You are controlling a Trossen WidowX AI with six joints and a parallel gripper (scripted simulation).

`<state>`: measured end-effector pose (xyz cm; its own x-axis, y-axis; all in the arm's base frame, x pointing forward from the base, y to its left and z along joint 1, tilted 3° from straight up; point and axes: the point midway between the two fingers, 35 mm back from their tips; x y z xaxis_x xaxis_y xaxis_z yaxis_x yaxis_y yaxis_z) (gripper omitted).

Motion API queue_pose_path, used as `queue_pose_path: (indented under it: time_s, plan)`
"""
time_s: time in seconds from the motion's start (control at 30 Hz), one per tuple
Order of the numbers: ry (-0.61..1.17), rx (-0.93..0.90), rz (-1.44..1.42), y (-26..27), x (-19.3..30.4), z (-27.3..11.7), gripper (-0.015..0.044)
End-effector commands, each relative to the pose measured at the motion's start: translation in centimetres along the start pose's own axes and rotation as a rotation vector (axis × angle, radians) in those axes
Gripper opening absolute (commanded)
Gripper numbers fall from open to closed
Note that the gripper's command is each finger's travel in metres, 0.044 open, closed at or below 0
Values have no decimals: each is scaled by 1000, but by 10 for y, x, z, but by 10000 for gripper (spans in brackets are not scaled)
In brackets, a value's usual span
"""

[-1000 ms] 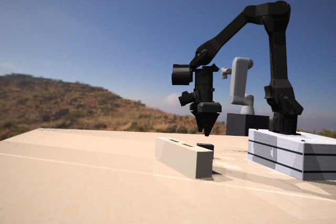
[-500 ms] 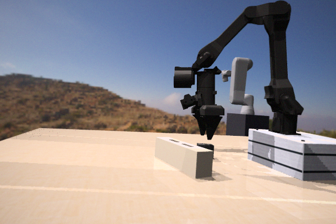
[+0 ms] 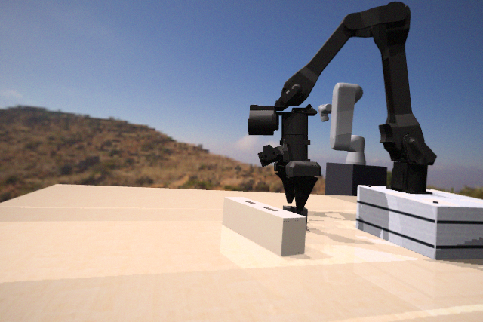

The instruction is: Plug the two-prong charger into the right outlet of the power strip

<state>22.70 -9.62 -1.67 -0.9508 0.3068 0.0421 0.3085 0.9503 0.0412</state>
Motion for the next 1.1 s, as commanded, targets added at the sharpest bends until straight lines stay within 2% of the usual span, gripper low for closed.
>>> queue_pose_path:
  time_s: [0.0, 0.7, 1.07]
  plan:
    - [13, -5, 6, 1, 2, 10, 440]
    - [13, -5, 6, 1, 2, 34, 440]
    - [5, -1, 0, 0, 1, 31, 151]
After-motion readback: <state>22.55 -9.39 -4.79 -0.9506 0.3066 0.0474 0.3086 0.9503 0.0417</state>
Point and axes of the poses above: the point midway between the two fingers, 35 mm back from their tips, its own z axis out along the fingers, its own y axis across the jaws, x = y × z, and after that the axes turned 1 degree about z, right-handed
